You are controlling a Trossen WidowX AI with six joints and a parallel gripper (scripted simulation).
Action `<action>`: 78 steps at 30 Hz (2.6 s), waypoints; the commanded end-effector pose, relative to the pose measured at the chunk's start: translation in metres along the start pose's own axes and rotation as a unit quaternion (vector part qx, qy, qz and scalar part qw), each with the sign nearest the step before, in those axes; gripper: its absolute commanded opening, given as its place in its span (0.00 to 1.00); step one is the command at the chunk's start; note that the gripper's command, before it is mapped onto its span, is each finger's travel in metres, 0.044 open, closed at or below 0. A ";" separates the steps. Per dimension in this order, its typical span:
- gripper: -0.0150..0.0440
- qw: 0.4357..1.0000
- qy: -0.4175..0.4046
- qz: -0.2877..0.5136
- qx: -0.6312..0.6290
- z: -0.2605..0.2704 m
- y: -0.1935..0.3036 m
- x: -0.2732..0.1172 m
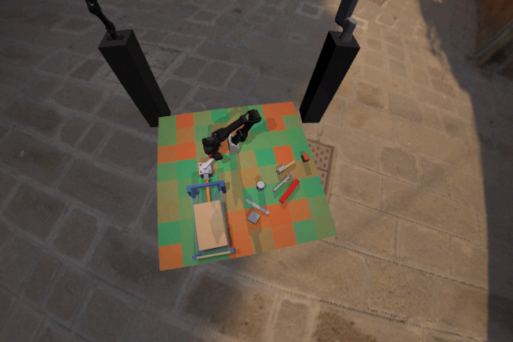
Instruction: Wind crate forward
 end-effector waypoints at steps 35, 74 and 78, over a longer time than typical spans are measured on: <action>0.25 1.000 0.015 -0.001 -0.001 -0.043 -0.036 0.016; 0.25 1.000 0.015 -0.004 -0.002 -0.054 -0.100 0.044; 0.25 1.000 0.015 -0.004 -0.002 -0.053 -0.105 0.046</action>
Point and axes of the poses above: the point midway between the two fingers, 35 mm back from their tips, its own x axis out along the fingers, its own z axis across the jaws, y = z × x, the point moved 6 cm from there along -x, back along the fingers, and after that the axes turned 3 degrees about x, right-handed, at the moved point
